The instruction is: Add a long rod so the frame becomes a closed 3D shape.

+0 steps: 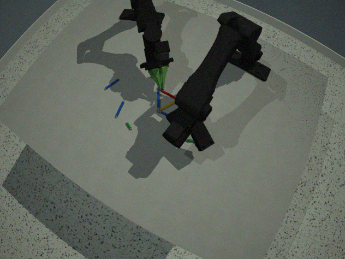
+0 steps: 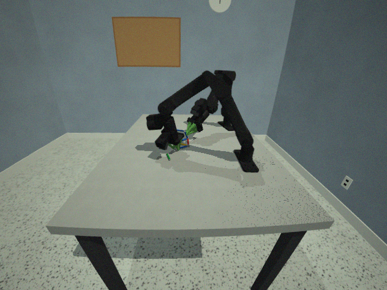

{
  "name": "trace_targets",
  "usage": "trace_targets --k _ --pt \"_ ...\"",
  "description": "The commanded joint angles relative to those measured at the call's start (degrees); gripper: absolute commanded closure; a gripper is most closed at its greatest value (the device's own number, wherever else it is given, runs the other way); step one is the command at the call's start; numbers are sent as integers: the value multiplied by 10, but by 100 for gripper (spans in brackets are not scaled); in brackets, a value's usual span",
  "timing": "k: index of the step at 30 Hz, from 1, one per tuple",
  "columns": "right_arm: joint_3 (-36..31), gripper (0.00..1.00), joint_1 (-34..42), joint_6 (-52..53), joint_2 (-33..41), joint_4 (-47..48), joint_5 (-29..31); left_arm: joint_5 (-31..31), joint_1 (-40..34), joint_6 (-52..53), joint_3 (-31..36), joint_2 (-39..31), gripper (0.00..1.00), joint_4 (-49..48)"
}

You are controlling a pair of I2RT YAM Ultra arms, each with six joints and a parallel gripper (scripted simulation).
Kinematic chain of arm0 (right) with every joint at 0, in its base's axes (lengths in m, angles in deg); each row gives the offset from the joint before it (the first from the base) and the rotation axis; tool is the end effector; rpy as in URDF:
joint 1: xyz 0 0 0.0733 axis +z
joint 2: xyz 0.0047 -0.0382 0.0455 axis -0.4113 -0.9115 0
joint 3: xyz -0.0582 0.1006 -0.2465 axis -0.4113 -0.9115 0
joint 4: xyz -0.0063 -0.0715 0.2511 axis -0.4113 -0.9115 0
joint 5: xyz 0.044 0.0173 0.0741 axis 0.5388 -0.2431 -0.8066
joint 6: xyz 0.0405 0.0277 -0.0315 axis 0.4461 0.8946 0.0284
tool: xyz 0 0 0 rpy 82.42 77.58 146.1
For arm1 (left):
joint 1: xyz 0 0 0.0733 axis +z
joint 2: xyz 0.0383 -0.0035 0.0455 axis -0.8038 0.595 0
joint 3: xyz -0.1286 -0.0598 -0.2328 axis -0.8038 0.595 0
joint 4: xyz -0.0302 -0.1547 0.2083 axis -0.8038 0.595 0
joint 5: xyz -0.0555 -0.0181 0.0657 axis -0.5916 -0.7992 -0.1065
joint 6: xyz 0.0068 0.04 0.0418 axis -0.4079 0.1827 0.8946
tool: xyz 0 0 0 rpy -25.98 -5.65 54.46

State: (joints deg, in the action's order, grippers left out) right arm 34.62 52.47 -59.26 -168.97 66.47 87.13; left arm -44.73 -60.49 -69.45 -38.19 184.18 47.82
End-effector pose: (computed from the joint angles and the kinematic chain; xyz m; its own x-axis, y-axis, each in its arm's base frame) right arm 0.2851 0.1540 0.1272 -0.3661 -0.4076 -0.8366 -0.5518 0.8189 -0.1575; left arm 0.3764 -0.0588 0.1398 -0.4297 -0.8337 0.3469 -0.8877 0.4603 0.0065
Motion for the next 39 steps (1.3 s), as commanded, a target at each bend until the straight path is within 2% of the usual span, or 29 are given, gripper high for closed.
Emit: trace_targets --k 1,3,4,6,7,9,10,12,26,39 --pt "-5 100 -5 -1 -1 8 -1 1 -3 -3 -3 -7 70 -7" --pt "-5 100 -5 -1 -1 8 -1 1 -3 -3 -3 -7 70 -7" --pt "-5 100 -5 -1 -1 8 -1 1 -1 -1 -3 -7 75 -1" --pt "-5 100 -5 -1 -1 8 -1 1 -1 -1 -3 -7 75 -1" --pt "-5 100 -5 -1 -1 8 -1 1 -1 -1 -3 -7 79 -1" --pt "-5 100 -5 -1 -1 8 -1 4 0 0 7 -14 79 -6" --pt "-5 100 -5 -1 -1 8 -1 4 0 0 6 -14 83 -3" --pt "-5 100 -5 -1 -1 8 -1 4 0 0 1 -15 83 -3" --pt "-5 100 -5 -1 -1 8 -1 -8 1 3 11 -10 100 -12" --pt "-5 100 -5 -1 -1 8 -1 -33 -8 -2 -11 -35 100 23"
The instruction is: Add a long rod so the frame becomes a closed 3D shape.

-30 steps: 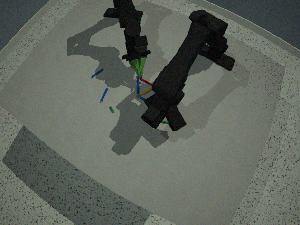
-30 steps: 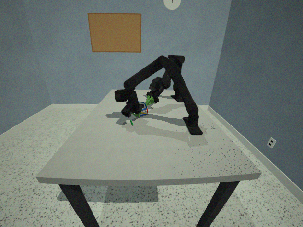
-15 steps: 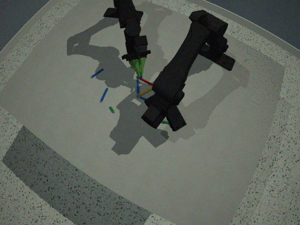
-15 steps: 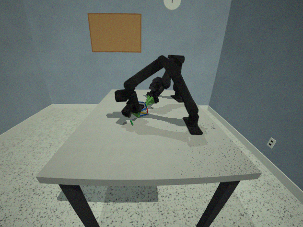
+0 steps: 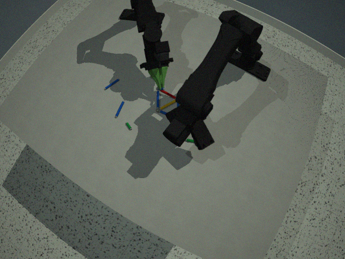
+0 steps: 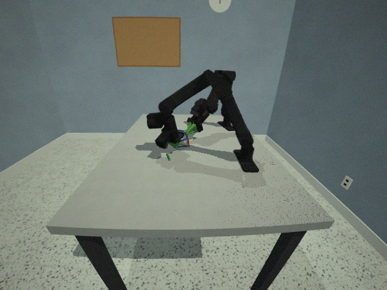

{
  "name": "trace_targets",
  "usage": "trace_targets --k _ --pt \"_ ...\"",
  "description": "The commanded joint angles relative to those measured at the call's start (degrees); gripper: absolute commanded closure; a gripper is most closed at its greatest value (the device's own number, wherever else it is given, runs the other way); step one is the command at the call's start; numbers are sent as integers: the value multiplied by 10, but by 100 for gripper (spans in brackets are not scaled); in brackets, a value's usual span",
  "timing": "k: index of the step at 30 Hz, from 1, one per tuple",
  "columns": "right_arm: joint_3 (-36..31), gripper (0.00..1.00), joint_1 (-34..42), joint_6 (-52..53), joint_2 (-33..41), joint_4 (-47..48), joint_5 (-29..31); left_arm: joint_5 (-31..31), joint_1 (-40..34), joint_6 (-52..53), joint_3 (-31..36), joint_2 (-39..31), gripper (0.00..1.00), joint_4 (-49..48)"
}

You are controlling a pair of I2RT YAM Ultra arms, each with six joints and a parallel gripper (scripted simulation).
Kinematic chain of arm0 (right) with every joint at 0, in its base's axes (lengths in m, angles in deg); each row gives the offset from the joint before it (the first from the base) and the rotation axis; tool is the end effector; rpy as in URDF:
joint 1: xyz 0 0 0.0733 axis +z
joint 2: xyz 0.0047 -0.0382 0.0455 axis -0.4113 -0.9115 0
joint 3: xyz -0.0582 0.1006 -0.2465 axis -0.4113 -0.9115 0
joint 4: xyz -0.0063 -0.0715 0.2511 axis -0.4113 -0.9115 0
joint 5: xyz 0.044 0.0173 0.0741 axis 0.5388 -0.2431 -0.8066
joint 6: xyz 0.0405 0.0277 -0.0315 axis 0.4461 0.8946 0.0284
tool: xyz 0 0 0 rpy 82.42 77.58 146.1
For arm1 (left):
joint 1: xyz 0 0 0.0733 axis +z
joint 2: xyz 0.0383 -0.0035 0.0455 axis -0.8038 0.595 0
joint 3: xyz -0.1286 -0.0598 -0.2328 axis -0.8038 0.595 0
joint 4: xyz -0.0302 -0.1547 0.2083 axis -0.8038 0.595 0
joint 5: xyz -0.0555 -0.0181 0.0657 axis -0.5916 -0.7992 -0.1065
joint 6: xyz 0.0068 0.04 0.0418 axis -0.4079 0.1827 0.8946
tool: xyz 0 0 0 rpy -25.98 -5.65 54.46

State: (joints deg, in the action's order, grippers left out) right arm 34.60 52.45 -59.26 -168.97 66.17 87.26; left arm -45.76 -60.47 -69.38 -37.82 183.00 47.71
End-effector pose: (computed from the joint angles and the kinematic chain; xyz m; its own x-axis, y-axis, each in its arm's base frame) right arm 0.2849 0.1537 0.1266 -0.3706 -0.4098 -0.8335 -0.5507 0.8196 -0.1581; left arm 0.3748 -0.0592 0.1460 -0.4335 -0.8273 0.3573 -0.8884 0.4589 -0.0152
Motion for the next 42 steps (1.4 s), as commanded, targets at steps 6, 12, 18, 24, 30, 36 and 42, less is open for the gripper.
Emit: trace_targets --k 6,12,18,24,30,36,42 --pt "-5 100 -5 -1 -1 11 -3 -23 -11 -6 -21 -31 100 37" --pt "-5 100 -5 -1 -1 11 -3 -1 -8 -7 -29 -25 100 51" --pt "-5 100 -5 -1 -1 11 -3 -8 -10 -3 -35 -29 100 60" --pt "-5 100 -5 -1 -1 11 -3 -29 -16 -9 -37 -37 100 71" --pt "-5 100 -5 -1 -1 11 -3 -36 -26 -17 -40 -47 100 83" --pt "-5 100 -5 -1 -1 11 -3 -21 -35 -31 -43 -56 100 88" --pt "-5 100 -5 -1 -1 11 -3 9 -44 -47 -48 -64 100 90"
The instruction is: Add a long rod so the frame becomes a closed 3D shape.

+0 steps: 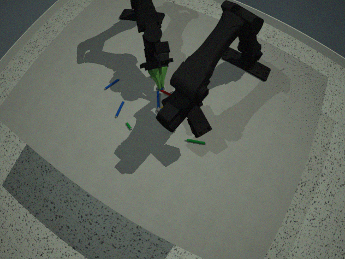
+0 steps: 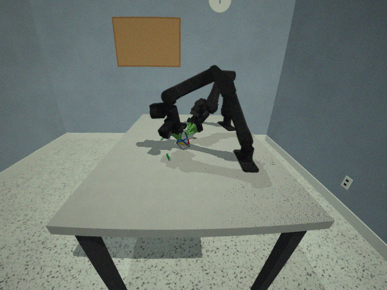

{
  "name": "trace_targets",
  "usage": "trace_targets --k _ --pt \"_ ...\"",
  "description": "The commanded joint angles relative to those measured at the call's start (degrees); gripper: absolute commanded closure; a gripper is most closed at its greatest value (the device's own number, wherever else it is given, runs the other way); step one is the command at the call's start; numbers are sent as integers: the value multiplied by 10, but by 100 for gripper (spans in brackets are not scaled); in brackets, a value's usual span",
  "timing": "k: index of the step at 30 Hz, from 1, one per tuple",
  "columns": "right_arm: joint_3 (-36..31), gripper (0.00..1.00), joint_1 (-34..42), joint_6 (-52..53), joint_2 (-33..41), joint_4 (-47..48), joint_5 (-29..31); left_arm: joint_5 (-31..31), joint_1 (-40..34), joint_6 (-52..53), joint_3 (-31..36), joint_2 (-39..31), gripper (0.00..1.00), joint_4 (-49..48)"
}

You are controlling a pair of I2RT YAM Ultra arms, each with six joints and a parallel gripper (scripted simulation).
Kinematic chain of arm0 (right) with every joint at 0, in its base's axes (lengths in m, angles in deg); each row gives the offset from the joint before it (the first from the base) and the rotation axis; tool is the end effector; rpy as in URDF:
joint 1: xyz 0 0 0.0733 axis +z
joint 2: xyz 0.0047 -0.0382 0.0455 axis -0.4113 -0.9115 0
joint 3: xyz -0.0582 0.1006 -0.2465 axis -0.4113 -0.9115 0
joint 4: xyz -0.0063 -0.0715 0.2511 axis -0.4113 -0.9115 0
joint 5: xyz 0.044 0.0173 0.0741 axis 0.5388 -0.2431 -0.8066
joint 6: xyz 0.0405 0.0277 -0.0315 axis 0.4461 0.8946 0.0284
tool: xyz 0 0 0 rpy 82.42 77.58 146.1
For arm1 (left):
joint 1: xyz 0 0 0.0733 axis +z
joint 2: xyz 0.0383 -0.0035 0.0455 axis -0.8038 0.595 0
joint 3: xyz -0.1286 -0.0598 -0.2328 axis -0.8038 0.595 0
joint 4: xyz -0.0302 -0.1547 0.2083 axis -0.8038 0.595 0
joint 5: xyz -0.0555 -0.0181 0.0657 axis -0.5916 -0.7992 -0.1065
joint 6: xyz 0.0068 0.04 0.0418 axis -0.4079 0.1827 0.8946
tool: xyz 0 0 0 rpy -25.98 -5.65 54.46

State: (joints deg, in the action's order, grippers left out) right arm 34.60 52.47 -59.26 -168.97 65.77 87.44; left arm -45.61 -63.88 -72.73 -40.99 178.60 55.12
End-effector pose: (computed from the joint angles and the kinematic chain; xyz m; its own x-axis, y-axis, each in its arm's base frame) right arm 0.2845 0.1534 0.1260 -0.3760 -0.4129 -0.8295 -0.5496 0.8201 -0.1591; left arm 0.3631 -0.0799 0.1875 -0.4323 -0.8292 0.3544 -0.8861 0.4636 0.0038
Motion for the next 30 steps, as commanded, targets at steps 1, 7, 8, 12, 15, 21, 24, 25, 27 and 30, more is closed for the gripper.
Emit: trace_targets --k 1,7,8,12,15,21,24,25,27,30 --pt "-5 100 -5 -1 -1 15 -4 -8 -3 -4 -18 -11 100 19" --pt "-5 100 -5 -1 -1 15 -4 -18 -8 -6 -12 -16 100 24" --pt "-5 100 -5 -1 -1 15 -4 -19 -10 -8 -12 -18 100 24" --pt "-5 100 -5 -1 -1 15 -4 -33 -16 -11 -11 -21 100 30" --pt "-5 100 -5 -1 -1 15 -4 -38 -24 -18 -9 -26 100 24" --pt "-5 100 -5 -1 -1 15 -4 -22 -43 -41 -5 -37 100 17" --pt "-5 100 -5 -1 -1 15 -4 -18 -44 -42 -5 -37 100 17" --pt "-5 100 -5 -1 -1 15 -4 -21 -43 -43 -5 -37 100 17" --pt "-5 100 -5 -1 -1 15 -4 -21 -41 -43 -5 -37 100 17" --pt "-5 100 -5 -1 -1 15 -4 -21 -41 -43 -5 -37 100 17"
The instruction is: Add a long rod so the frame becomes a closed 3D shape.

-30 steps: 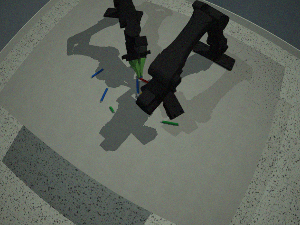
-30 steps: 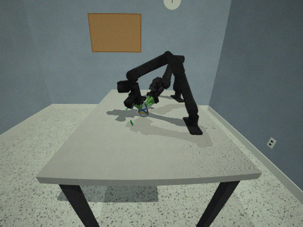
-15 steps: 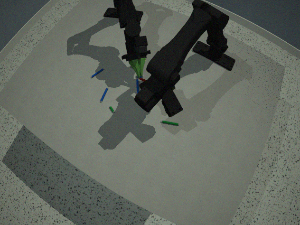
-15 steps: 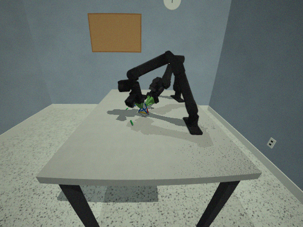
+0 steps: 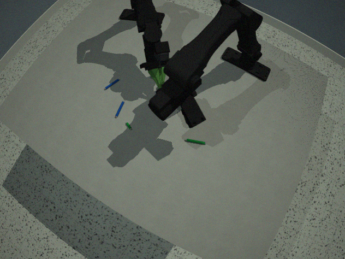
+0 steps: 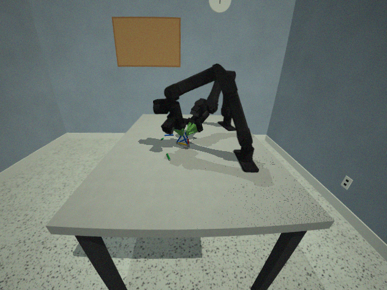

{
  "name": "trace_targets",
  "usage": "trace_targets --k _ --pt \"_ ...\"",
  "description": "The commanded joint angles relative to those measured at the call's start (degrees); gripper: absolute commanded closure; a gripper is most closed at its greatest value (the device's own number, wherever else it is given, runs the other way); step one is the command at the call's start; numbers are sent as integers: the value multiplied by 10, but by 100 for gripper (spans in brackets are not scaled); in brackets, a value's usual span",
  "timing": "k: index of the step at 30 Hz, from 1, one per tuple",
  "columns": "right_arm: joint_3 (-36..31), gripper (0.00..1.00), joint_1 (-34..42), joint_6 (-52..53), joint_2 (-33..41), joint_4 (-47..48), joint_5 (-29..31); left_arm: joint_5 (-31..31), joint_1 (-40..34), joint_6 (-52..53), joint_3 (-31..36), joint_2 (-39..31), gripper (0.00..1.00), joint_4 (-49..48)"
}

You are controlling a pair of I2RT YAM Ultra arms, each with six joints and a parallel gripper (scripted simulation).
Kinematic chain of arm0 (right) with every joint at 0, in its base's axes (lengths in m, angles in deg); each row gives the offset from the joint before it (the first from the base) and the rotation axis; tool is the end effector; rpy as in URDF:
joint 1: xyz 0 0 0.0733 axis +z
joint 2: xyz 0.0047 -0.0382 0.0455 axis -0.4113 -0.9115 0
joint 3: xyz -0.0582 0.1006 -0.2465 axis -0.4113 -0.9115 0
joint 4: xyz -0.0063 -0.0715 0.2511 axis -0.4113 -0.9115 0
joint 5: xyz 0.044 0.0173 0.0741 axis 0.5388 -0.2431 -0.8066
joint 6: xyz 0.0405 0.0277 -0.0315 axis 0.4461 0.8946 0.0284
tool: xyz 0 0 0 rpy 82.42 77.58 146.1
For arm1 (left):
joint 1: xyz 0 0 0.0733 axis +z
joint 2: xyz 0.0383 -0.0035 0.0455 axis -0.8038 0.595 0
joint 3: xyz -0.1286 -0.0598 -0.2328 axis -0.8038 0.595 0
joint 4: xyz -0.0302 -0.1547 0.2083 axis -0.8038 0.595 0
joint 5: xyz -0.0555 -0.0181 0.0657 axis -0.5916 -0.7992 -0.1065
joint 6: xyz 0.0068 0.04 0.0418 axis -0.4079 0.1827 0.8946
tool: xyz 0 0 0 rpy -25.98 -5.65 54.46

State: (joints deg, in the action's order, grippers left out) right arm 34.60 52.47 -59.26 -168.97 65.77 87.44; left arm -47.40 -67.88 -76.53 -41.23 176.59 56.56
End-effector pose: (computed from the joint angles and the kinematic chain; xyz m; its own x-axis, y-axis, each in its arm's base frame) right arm 0.2845 0.1534 0.1260 -0.3760 -0.4129 -0.8295 -0.5496 0.8201 -0.1591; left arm 0.3518 -0.1051 0.2015 -0.4310 -0.8191 0.3785 -0.8838 0.4679 0.0063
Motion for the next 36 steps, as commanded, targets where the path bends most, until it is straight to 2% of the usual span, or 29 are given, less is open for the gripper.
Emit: trace_targets --k 1,11,24,26,28,30,36 --pt "-5 100 -5 -1 -1 15 -4 -9 -2 -1 -5 -12 100 11" --pt "-5 100 -5 -1 -1 15 -4 -31 -17 -11 9 -18 100 6" --pt "-5 100 -5 -1 0 15 -4 -4 -52 -57 32 -33 100 -38" --pt "-5 100 -5 -1 0 15 -4 -3 -52 -57 31 -33 77 -38" --pt "-5 100 -5 -1 0 15 -4 -3 -52 -57 31 -33 77 -38" --pt "-5 100 -5 -1 0 15 -4 -3 -52 -57 32 -33 58 -36" --pt "-5 100 -5 -1 0 15 -4 -3 -39 -44 4 -36 58 -2"
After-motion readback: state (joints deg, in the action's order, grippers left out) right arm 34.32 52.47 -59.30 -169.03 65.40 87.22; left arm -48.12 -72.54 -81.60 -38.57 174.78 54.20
